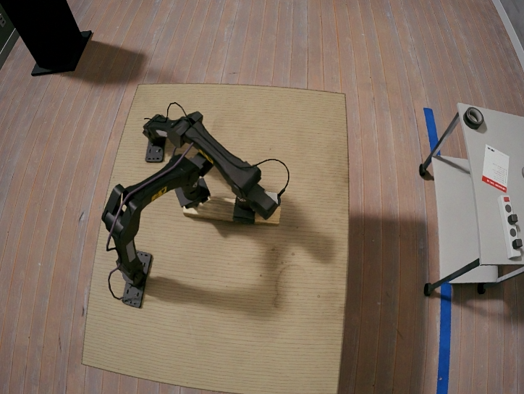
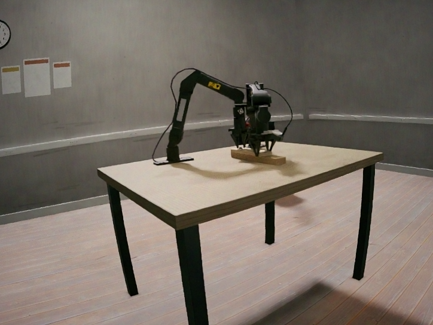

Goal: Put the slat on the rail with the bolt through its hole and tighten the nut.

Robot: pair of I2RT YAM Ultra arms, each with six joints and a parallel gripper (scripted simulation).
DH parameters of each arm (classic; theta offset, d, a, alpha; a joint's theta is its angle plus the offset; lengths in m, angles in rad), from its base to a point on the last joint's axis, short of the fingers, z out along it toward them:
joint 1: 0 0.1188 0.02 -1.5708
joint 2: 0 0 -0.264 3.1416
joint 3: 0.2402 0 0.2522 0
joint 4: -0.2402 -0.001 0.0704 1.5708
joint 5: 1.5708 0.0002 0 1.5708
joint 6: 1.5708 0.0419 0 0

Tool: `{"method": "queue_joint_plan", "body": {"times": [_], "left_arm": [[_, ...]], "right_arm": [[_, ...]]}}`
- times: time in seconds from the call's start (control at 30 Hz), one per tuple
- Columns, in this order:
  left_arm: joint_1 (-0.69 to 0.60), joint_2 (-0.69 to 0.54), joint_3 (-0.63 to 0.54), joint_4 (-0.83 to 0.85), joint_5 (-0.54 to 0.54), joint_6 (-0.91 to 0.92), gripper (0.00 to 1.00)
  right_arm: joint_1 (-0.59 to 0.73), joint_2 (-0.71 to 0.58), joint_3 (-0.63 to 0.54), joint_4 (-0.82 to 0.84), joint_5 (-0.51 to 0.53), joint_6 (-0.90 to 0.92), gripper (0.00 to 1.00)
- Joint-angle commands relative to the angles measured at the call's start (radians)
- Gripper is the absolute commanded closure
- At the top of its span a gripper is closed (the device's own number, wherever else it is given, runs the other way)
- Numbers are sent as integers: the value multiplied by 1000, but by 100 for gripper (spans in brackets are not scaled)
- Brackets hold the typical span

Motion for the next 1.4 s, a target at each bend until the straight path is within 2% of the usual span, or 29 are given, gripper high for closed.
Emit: {"method": "queue_joint_plan", "body": {"times": [0.0, 1.0, 1.37], "left_arm": [[0, -10, 5, 0, 0, 0, 28], [0, -10, 5, 0, 0, 0, 28], [0, -10, 5, 0, 0, 0, 28]], "right_arm": [[1, -18, 14, -17, -9, -131, 66], [-1, -17, 16, -20, -13, -140, 66], [0, -6, 4, 1, 0, -132, 82]]}}
